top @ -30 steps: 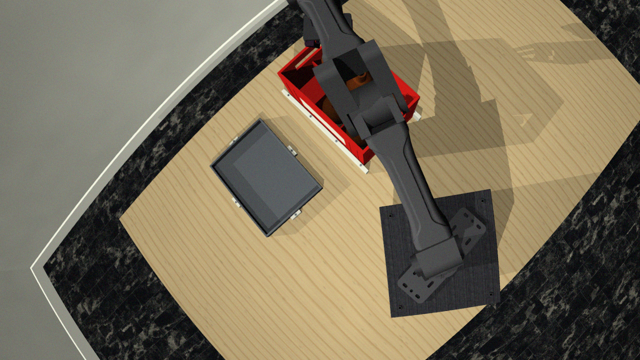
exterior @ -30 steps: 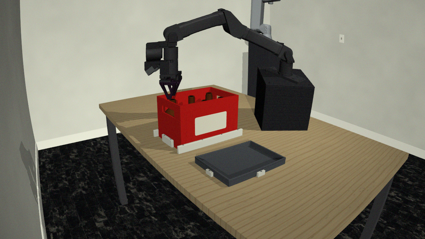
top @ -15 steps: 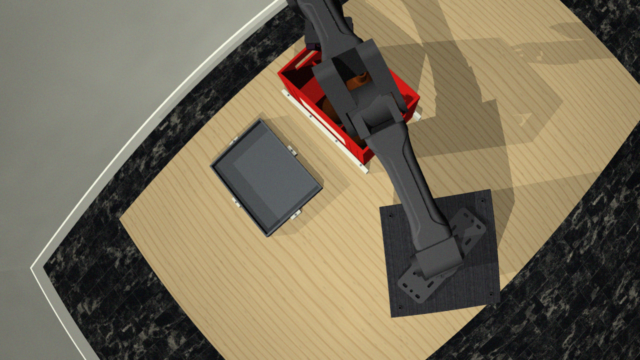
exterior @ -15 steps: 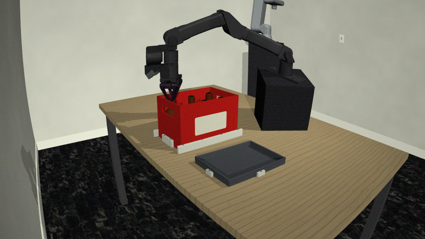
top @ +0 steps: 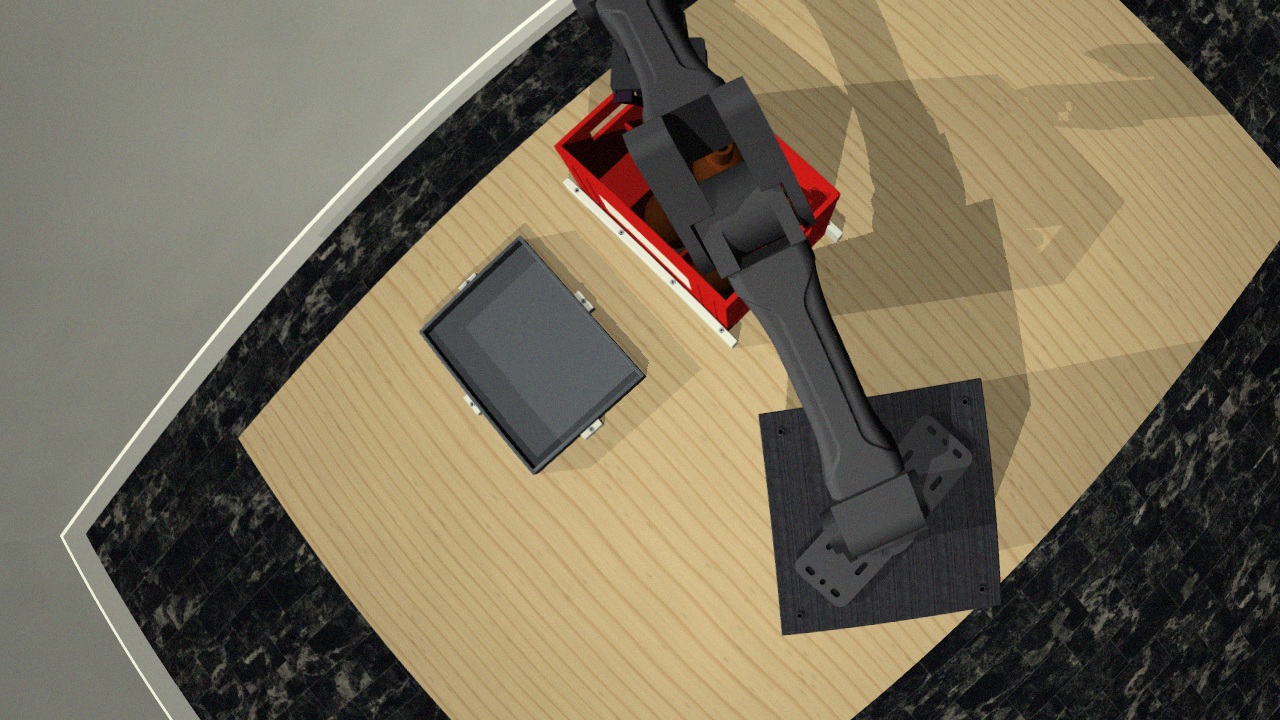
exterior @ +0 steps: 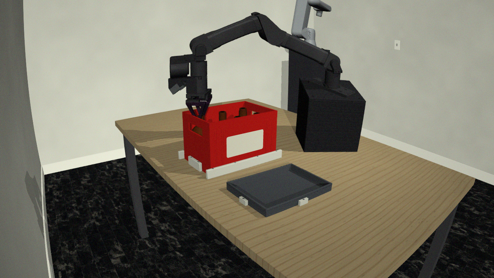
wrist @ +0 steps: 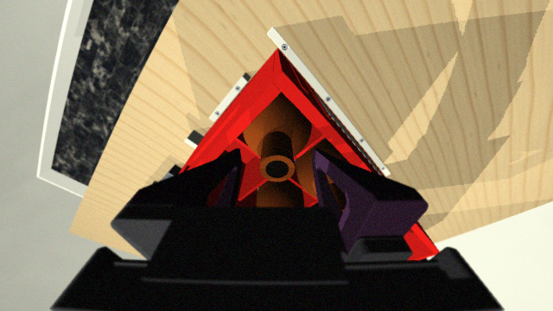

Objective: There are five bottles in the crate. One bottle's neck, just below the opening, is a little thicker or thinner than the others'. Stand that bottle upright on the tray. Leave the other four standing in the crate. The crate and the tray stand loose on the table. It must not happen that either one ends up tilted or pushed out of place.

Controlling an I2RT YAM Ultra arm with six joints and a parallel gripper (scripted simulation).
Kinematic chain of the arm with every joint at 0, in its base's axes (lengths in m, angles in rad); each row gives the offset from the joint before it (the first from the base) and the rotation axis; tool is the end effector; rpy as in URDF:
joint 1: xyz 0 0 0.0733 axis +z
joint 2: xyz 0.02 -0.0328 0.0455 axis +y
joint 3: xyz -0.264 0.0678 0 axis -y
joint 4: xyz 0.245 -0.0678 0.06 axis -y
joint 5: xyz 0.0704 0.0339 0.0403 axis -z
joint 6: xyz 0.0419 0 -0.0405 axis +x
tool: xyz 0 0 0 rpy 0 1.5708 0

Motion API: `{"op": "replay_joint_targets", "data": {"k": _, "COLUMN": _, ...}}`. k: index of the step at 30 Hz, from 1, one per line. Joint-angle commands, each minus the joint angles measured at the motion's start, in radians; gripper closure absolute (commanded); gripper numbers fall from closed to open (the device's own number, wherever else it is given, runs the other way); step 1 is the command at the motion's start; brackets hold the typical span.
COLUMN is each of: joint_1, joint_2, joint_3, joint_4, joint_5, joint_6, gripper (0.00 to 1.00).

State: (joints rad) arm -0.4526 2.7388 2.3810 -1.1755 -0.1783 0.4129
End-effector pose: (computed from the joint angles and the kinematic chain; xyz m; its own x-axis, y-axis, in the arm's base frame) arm 0.4690 -0.2186 0.0811 -0.6529 0.7566 0.0368 0.7493 0.6380 0.1774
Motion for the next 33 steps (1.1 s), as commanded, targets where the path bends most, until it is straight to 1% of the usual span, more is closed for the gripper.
{"op": "replay_joint_targets", "data": {"k": 1, "joint_1": 0.004, "joint_2": -0.011, "joint_3": 0.003, "joint_4": 0.026, "joint_5": -0.002, "joint_6": 0.007, "gripper": 0.39}}
{"op": "replay_joint_targets", "data": {"k": 3, "joint_1": 0.004, "joint_2": -0.026, "joint_3": -0.001, "joint_4": 0.027, "joint_5": -0.002, "joint_6": 0.007, "gripper": 0.39}}
{"op": "replay_joint_targets", "data": {"k": 33, "joint_1": 0.004, "joint_2": -0.024, "joint_3": -0.003, "joint_4": 0.027, "joint_5": -0.002, "joint_6": 0.007, "gripper": 0.39}}
